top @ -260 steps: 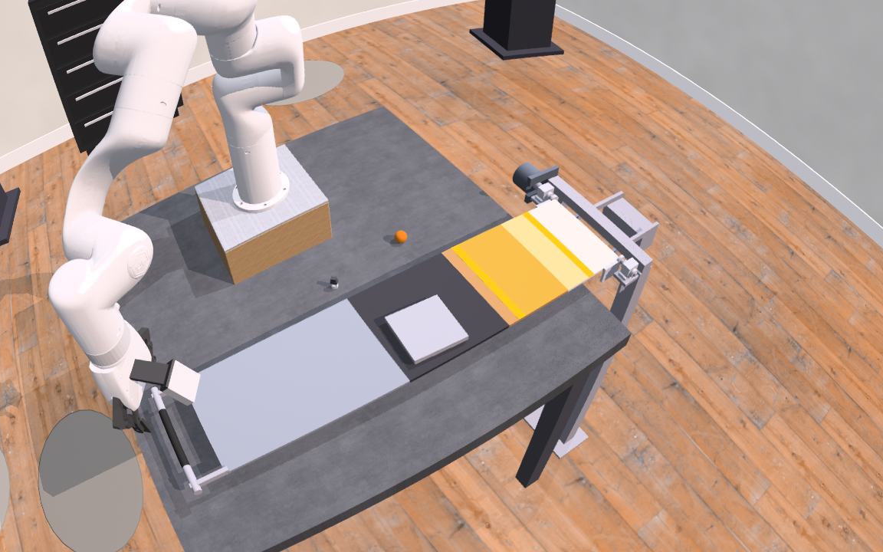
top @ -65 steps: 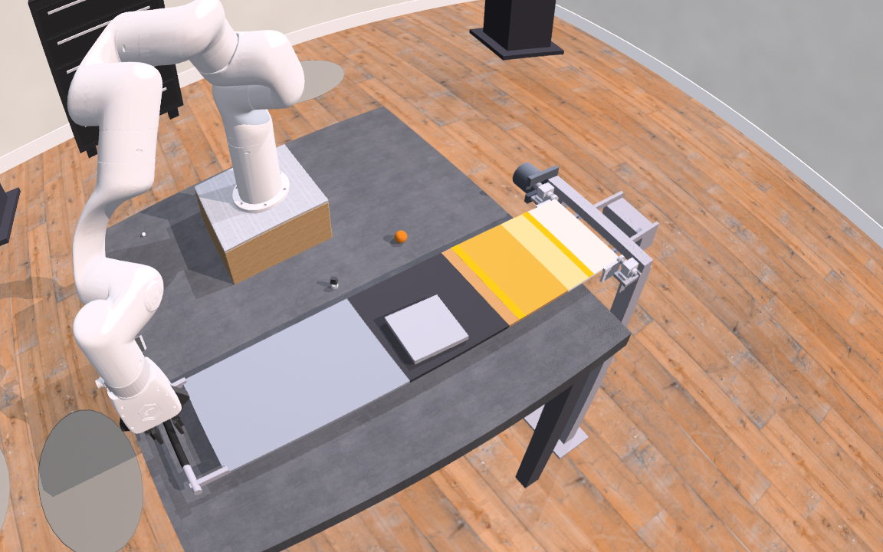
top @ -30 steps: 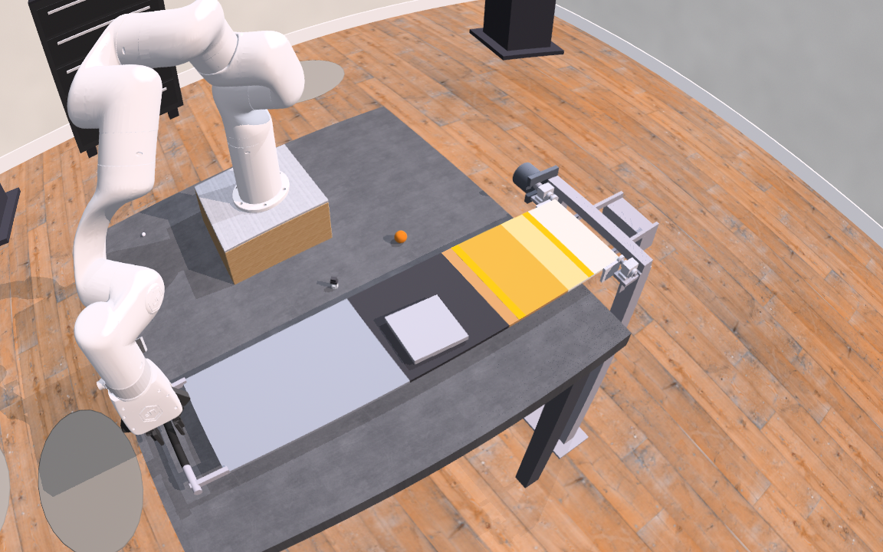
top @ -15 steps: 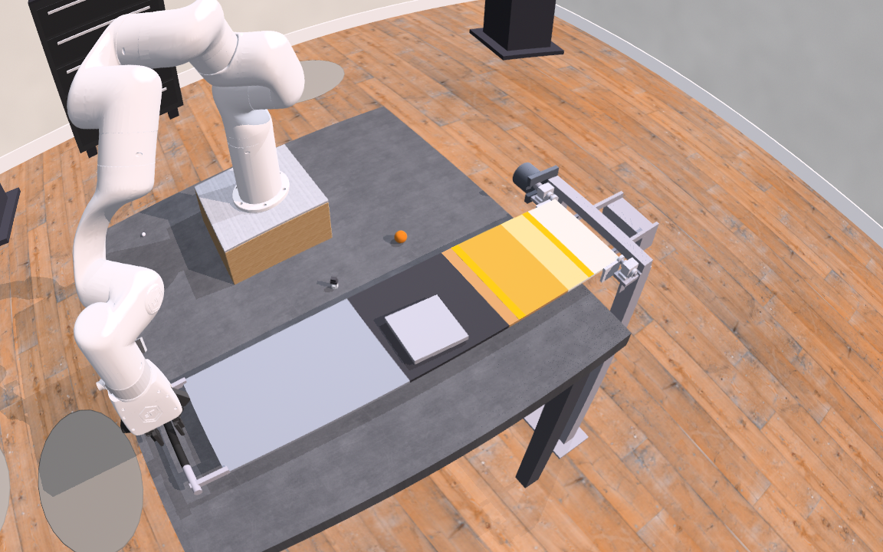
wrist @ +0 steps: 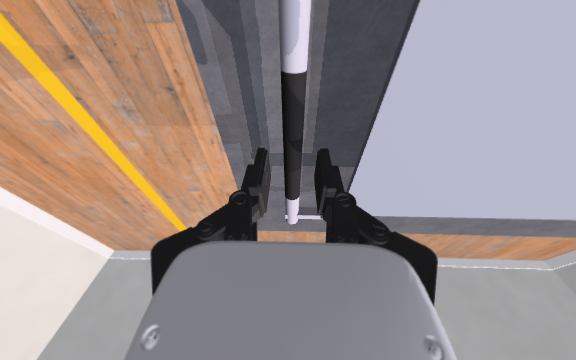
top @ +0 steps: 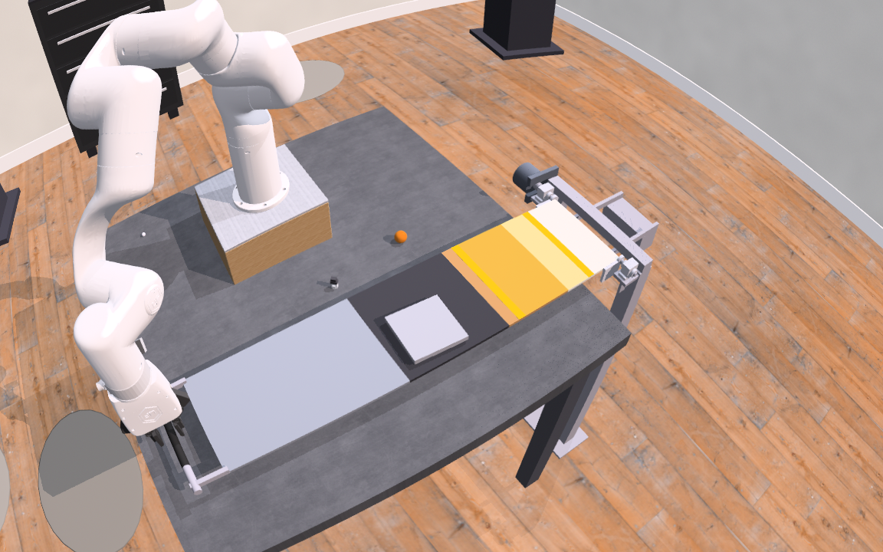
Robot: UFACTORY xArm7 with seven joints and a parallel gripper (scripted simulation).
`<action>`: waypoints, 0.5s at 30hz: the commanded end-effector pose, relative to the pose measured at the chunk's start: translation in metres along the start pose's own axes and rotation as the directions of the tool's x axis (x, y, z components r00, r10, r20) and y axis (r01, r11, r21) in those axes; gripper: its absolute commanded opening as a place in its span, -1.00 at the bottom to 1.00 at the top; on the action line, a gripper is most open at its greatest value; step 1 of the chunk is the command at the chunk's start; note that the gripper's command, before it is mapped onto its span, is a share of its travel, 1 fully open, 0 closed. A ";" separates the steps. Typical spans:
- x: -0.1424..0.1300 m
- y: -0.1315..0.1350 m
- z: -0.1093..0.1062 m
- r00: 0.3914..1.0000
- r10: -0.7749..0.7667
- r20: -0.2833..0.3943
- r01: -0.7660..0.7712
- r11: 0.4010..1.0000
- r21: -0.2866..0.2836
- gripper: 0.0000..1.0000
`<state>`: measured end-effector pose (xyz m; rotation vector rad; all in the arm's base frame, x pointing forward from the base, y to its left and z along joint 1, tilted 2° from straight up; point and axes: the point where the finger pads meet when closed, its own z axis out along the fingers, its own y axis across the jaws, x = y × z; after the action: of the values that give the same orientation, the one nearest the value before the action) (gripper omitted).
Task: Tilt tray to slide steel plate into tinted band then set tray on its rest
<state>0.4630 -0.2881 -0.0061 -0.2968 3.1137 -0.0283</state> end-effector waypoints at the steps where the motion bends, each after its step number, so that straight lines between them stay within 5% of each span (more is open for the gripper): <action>1: -0.001 -0.001 -0.002 1.000 0.000 0.004 0.000 1.000 0.003 -0.19; 15: -0.001 -0.001 -0.001 1.000 0.000 0.004 0.000 1.000 0.003 -0.19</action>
<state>0.4631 -0.2881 -0.0063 -0.2967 3.1135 -0.0285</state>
